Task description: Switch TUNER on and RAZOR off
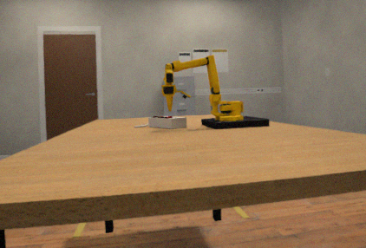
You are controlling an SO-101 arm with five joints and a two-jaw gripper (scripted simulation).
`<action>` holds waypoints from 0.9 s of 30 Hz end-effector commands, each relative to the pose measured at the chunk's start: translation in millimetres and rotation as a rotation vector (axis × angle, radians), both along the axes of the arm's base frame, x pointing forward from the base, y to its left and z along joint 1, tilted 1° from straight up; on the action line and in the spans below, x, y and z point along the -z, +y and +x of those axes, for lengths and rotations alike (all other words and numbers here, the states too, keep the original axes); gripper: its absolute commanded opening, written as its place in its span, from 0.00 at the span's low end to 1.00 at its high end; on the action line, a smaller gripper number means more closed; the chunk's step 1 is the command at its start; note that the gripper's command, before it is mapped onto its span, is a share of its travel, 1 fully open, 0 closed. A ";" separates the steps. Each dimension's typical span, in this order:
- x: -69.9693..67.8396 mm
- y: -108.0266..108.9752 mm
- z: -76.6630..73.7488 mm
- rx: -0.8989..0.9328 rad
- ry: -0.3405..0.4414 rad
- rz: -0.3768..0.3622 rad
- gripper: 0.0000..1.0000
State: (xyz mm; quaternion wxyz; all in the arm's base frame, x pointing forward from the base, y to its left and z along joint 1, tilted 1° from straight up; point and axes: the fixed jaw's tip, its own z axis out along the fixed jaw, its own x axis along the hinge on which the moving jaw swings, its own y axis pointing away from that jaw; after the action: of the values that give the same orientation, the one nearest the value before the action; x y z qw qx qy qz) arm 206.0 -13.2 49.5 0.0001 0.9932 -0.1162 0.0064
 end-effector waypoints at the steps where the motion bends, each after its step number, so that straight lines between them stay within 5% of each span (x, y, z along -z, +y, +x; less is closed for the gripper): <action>1: -2.9 4.7 -3.6 0.095 0.001 0.003 0.00; 27: -10.2 38.4 -16.0 0.889 0.001 0.014 0.00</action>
State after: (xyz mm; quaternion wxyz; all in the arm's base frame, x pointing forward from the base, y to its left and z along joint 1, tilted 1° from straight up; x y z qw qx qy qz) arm 195.6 20.3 57.8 -0.0050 0.8750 -0.4841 0.0081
